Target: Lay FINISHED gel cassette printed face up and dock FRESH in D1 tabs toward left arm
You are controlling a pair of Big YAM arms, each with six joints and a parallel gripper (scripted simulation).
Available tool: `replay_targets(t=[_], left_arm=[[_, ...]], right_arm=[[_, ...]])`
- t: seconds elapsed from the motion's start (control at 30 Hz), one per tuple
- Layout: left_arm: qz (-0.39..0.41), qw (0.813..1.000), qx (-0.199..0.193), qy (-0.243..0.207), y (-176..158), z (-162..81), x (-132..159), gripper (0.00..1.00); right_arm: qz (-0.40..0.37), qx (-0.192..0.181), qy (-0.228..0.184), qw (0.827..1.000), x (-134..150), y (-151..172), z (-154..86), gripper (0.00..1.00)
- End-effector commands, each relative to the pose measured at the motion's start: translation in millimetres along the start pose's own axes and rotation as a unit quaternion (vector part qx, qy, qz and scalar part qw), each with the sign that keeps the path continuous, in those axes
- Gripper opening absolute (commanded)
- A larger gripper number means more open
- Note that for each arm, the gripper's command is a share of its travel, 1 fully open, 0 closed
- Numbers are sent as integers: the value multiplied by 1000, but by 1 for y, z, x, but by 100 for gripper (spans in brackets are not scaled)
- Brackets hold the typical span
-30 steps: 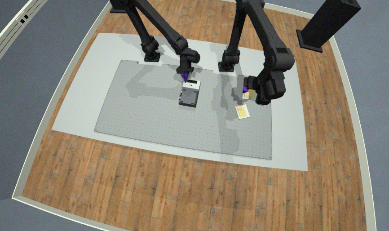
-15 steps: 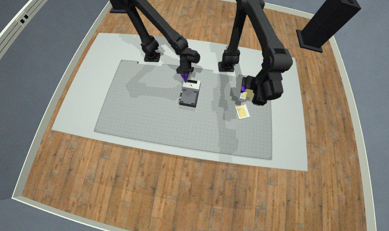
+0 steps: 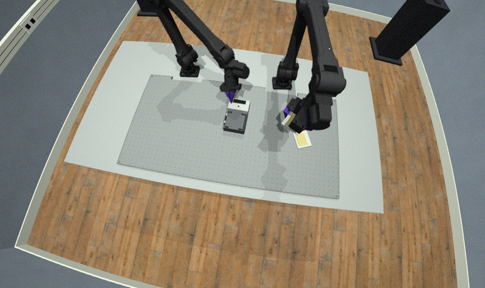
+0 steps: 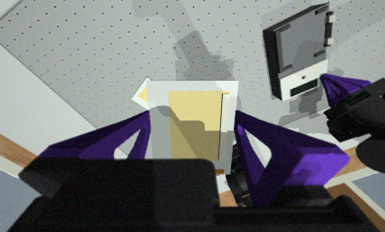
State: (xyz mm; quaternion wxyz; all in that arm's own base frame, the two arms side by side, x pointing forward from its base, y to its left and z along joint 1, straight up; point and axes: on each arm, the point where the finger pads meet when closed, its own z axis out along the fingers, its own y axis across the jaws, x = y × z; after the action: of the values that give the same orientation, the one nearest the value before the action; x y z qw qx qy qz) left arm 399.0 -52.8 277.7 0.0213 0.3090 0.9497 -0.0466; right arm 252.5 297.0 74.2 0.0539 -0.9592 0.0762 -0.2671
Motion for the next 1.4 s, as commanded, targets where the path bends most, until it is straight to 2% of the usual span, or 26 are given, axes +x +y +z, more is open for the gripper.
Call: replay_targets(t=[0.0,0.1,0.63,0.7,0.97,1.37], left_arm=[[36,999,-1,-7,-3,4,-9,0],[59,998,-2,-14,-10,11,-14,0],[59,998,-2,-14,-42,40,-33,0],[30,999,-3,-13,-42,42,-31,0],[30,999,-3,-13,-46,50,-26,0],[37,999,-8,-20,-43,43,-23,0]], right_arm=[[-34,-61,-46,996,-41,43,38,0],[-34,-61,-46,996,-41,43,38,0],[-34,-61,-46,996,-41,43,38,0],[-34,-61,-46,996,-41,43,38,0],[-34,-61,-46,996,-41,43,38,0],[-34,-61,-46,996,-41,43,38,0]])
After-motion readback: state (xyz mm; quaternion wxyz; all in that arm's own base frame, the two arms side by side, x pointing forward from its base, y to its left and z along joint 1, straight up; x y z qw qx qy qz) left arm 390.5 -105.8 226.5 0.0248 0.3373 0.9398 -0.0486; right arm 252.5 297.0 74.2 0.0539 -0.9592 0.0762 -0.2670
